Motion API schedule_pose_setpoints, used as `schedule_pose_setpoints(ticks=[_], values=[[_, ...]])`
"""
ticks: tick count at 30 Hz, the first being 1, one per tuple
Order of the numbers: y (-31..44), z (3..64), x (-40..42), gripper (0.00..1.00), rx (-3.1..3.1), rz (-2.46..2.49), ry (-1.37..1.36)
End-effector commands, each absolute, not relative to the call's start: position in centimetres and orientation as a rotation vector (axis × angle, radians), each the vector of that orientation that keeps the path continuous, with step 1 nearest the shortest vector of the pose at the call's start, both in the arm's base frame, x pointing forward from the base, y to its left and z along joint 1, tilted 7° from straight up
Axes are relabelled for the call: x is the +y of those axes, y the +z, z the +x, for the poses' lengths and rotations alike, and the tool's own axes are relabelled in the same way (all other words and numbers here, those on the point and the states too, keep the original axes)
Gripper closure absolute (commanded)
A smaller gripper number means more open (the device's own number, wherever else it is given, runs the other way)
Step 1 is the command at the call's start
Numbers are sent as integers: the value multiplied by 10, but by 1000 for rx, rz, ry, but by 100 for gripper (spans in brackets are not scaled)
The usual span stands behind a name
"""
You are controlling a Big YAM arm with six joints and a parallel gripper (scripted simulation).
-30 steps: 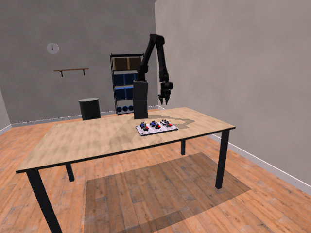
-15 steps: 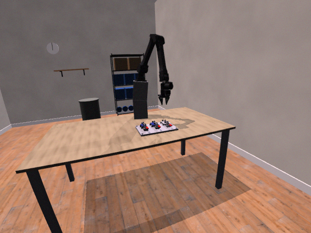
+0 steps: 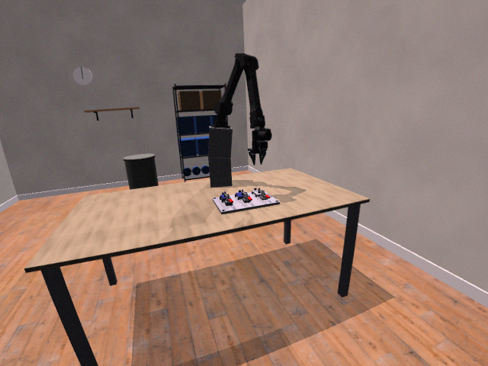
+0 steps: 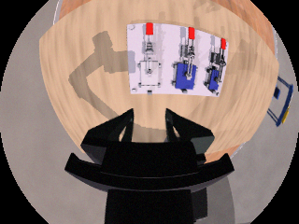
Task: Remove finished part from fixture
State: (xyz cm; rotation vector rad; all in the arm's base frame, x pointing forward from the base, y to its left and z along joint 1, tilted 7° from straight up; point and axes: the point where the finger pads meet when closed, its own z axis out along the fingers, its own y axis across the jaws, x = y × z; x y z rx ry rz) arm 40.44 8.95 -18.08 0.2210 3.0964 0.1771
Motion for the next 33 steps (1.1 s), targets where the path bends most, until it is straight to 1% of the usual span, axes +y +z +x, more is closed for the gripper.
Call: schedule_pose_setpoints(ticks=[1,33], values=[[-177,420,94,55,3067,214,192],[-187,406,95,55,3097,202,183]])
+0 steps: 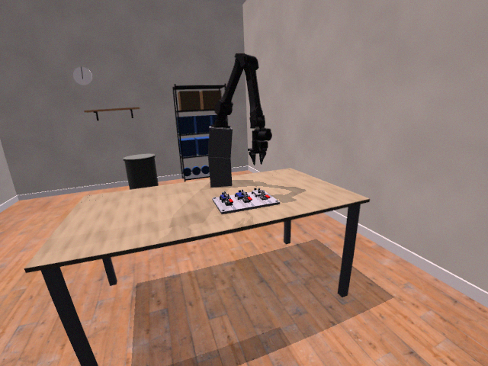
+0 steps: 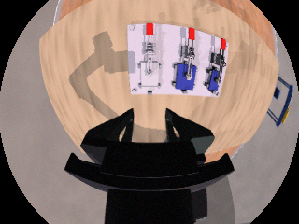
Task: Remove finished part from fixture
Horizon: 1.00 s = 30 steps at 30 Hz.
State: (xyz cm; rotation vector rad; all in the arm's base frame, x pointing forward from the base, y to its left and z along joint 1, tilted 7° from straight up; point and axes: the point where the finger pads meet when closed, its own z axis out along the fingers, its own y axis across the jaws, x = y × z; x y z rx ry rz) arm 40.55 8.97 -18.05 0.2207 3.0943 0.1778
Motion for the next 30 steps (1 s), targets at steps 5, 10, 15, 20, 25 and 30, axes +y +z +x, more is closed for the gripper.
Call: schedule_pose_setpoints(ticks=[5,10,15,20,25,30], values=[[-187,405,95,55,3098,199,183],[-188,404,96,55,3101,197,182],[-192,414,99,55,3081,201,189],[-211,414,100,55,3083,212,188],[-230,413,102,55,3085,213,187],[-243,412,103,55,3086,213,186]])
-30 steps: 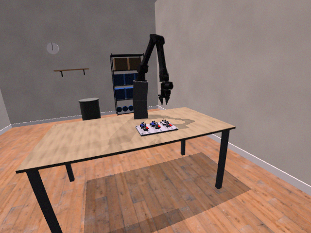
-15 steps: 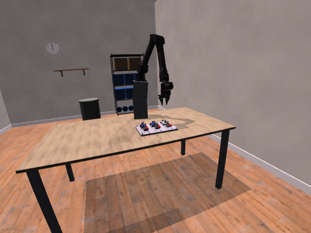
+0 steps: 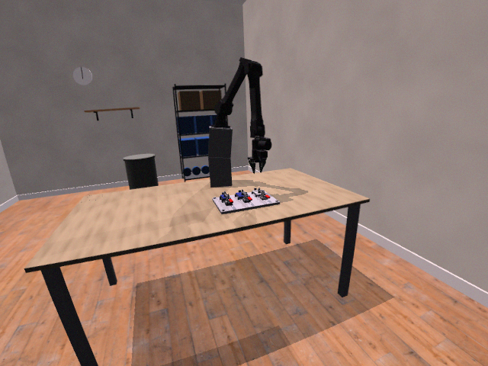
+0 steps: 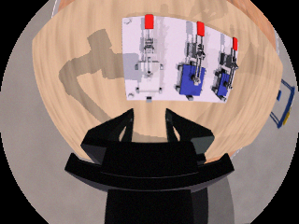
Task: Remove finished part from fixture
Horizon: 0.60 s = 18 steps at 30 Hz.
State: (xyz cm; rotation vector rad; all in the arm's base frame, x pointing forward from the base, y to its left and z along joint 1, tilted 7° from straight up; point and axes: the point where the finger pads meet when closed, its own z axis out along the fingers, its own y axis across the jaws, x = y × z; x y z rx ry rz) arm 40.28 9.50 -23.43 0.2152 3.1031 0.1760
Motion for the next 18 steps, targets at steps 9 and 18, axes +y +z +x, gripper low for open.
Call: schedule_pose_setpoints(ticks=[9,18], values=[[-247,409,99,55,3109,219,177],[-246,436,89,55,3105,221,179]])
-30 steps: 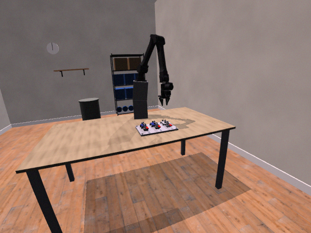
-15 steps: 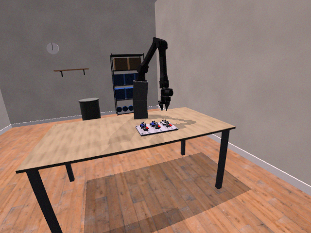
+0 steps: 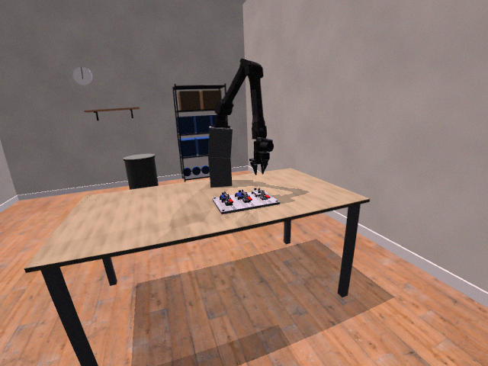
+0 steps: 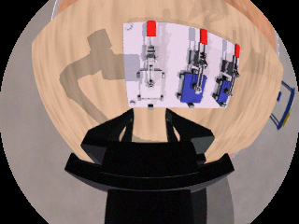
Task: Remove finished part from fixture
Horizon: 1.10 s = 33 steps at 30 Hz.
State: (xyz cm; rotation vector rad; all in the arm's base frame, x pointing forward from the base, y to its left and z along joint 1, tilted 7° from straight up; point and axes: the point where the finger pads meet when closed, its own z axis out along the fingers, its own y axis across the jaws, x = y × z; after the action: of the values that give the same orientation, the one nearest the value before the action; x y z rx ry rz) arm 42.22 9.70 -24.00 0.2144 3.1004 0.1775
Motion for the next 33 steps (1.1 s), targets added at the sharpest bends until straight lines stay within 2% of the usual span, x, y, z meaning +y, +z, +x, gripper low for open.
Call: schedule_pose_setpoints(ticks=[1,10,19,33], values=[[-246,443,88,55,3104,221,179],[-244,509,78,55,3098,220,182],[-242,546,73,55,3094,220,182],[-246,552,78,55,3088,203,183]])
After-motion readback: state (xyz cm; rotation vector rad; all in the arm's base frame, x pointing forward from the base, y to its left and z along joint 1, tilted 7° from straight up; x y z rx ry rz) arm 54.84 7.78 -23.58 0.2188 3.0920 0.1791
